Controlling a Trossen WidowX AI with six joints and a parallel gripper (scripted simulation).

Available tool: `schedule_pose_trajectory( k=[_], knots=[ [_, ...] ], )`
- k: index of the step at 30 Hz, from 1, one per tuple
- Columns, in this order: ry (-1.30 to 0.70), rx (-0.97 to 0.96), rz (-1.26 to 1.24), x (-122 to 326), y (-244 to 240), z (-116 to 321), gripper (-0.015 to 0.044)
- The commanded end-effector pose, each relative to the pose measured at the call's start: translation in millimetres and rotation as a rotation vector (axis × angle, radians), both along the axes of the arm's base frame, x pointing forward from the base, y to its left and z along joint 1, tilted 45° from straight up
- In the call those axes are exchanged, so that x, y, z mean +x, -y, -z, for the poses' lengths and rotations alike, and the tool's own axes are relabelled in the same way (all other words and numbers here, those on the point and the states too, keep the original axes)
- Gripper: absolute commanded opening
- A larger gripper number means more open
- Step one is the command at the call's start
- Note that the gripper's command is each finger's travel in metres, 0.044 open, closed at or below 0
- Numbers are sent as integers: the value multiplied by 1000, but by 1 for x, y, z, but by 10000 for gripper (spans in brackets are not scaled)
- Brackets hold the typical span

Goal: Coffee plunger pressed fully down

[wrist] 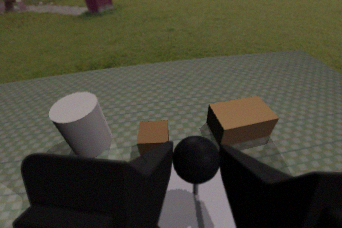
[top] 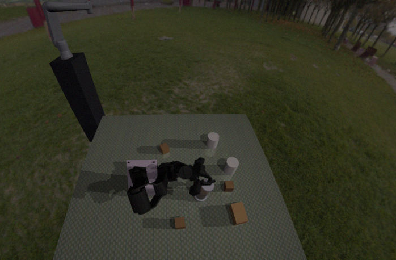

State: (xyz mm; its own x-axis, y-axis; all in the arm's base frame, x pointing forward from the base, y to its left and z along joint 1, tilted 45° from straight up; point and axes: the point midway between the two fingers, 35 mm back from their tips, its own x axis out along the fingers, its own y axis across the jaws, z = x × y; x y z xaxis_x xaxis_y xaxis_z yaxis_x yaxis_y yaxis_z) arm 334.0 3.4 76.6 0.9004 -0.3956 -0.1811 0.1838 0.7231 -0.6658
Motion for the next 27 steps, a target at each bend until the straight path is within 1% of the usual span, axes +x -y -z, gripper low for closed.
schedule_pose_trajectory(
  k=[1,27],
  knots=[
    [-27,-17,26,0,7,7,118],
    [-27,-17,26,6,5,7,118]
  ],
)
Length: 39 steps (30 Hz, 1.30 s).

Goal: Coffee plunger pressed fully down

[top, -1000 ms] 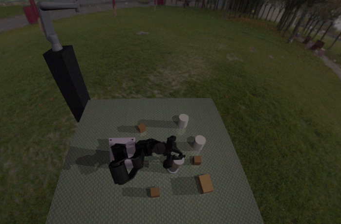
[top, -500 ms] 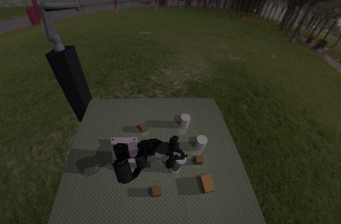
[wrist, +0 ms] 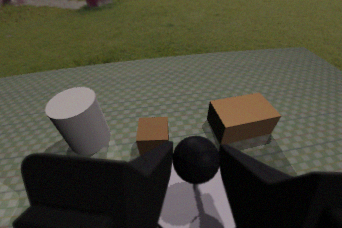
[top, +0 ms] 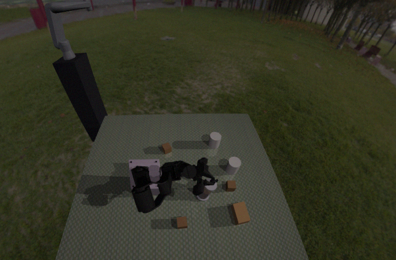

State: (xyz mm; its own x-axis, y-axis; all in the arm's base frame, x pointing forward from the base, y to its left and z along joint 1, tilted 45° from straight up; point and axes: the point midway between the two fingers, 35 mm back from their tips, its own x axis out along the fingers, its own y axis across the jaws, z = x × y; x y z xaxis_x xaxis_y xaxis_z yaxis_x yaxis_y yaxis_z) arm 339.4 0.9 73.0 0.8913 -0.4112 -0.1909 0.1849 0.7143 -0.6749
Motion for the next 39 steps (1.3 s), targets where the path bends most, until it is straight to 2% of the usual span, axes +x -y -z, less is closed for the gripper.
schedule_pose_trajectory(
  k=[1,10,22,29,39],
  knots=[
    [-12,-8,10,0,3,3,118],
    [0,0,0,0,0,0,118],
    [0,0,0,0,0,0,433],
    [-6,4,2,-3,-10,-8,440],
    [-17,-5,9,-43,-49,-55,440]
  ],
)
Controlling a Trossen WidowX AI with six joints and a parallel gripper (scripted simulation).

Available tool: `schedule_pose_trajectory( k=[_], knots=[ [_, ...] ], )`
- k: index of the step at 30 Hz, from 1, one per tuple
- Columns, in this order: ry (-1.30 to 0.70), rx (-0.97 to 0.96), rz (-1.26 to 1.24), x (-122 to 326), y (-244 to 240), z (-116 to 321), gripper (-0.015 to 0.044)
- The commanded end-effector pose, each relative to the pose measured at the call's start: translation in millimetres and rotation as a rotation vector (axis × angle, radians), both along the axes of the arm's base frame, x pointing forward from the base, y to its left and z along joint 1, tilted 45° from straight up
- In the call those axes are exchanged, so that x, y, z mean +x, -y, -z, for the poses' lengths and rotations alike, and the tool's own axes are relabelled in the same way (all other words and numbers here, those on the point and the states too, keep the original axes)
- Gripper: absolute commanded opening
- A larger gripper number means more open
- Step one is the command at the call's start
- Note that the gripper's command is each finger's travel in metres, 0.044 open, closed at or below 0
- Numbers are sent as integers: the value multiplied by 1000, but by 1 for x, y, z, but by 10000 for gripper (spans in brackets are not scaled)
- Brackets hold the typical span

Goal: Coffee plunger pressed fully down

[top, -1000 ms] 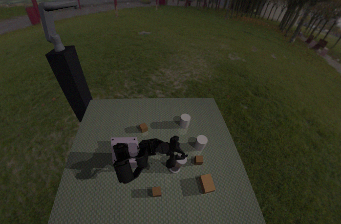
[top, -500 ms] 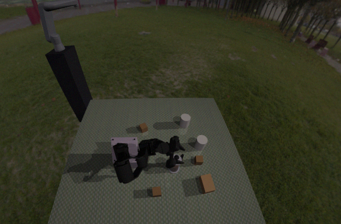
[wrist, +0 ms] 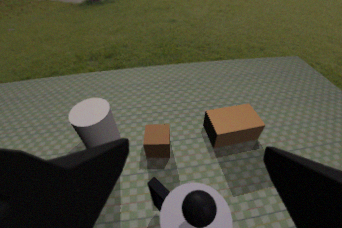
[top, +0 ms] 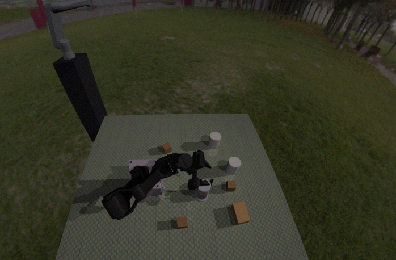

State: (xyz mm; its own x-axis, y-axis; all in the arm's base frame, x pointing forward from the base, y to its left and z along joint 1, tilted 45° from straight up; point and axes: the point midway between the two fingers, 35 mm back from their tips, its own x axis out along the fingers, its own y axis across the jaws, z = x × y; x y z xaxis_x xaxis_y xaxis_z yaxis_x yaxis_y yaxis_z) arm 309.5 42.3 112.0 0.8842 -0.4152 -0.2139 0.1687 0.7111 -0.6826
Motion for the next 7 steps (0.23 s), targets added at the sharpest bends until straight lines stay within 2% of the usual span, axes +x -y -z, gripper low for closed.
schedule_pose_trajectory(
  k=[1,7],
  knots=[
    [11,-1,5,-14,-9,-17,440],
    [11,-1,5,-14,-8,-16,440]
  ],
)
